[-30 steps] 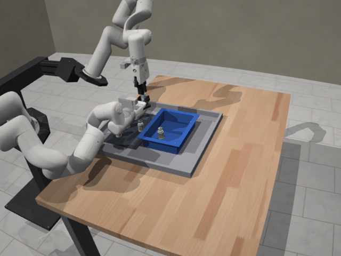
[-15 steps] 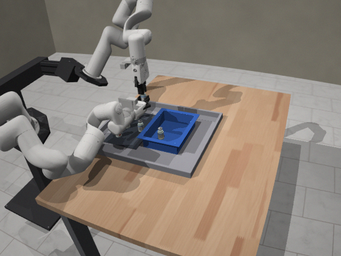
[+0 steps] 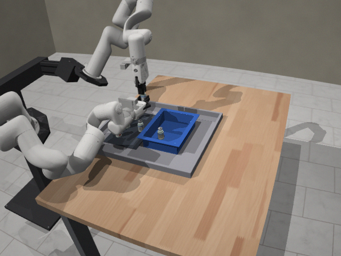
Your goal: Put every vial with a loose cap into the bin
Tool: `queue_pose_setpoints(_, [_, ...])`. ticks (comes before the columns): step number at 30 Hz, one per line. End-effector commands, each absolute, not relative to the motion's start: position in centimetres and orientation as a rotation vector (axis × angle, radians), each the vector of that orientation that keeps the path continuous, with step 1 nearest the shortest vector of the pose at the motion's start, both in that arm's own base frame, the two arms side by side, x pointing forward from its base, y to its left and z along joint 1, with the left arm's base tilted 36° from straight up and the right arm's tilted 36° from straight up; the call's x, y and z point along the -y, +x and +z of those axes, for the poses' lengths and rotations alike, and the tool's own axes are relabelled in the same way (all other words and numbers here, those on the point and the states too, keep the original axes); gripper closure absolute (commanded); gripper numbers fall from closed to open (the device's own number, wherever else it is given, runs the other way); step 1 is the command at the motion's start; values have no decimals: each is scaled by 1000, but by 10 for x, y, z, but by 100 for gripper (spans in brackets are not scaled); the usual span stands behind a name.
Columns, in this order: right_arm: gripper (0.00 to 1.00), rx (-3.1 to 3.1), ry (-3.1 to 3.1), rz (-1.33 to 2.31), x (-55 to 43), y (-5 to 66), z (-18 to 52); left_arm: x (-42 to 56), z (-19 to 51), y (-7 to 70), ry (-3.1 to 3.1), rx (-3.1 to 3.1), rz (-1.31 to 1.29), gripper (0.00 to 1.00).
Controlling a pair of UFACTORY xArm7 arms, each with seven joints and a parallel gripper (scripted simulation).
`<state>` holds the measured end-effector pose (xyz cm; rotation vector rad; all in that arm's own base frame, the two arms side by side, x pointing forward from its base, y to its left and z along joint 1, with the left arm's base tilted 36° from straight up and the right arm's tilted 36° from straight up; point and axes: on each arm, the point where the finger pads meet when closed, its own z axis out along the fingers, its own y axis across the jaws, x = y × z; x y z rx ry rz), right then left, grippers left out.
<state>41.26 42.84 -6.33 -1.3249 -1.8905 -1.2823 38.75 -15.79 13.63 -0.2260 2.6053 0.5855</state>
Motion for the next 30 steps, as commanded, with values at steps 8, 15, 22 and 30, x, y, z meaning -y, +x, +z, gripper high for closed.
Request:
queue_pose_setpoints(8, [100,1889,-1318,-1286,-430,412,-61,160,137,388,-279,-2593,565,77])
queue_pose_setpoints(15, [100,1889,-1318,-1286,-431,412,-61,159,137,388,-345,-2577,547,77])
queue_pose_setpoints(22, [100,1889,-1318,-1286,-430,412,-61,159,137,388,-358,-2575,543,77])
queue_pose_setpoints(30, [100,1889,-1318,-1286,-430,411,-61,160,137,388,-436,-2555,521,77])
